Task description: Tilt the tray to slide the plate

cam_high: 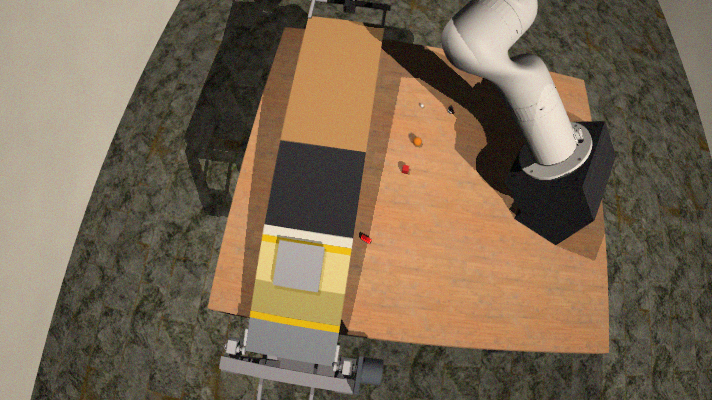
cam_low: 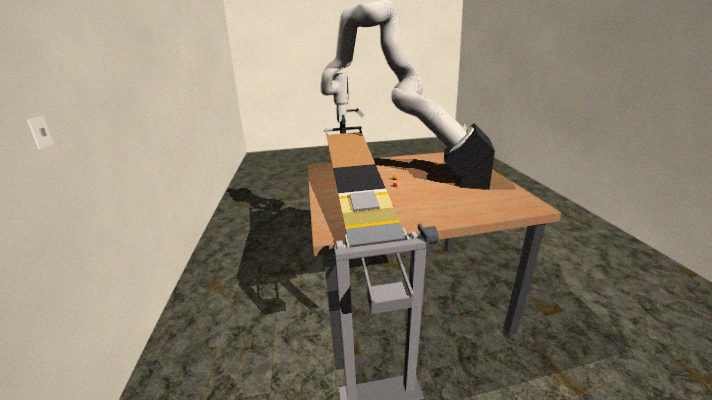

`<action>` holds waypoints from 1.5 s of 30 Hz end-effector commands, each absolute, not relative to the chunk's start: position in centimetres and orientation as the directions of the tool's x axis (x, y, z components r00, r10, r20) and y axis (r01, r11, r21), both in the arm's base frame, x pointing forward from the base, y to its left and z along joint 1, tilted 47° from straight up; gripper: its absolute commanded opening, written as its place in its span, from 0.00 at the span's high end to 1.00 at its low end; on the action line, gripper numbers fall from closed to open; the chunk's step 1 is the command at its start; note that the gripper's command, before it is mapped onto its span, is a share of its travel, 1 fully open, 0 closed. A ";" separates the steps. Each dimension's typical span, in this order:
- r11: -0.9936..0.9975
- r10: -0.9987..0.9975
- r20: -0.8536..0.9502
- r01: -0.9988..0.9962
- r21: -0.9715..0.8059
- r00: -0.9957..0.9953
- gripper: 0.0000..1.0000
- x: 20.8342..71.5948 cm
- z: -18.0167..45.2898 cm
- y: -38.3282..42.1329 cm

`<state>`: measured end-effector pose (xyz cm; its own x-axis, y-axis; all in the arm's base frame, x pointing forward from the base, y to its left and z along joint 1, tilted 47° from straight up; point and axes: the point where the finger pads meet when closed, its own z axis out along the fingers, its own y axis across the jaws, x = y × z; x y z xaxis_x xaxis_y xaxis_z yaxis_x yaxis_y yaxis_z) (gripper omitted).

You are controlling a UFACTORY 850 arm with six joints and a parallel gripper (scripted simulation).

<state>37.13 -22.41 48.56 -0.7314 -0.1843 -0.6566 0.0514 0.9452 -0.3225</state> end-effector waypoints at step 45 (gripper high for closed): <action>0.947 -0.186 -0.660 0.047 -0.319 -0.728 1.00 38.8 47.2 -23.5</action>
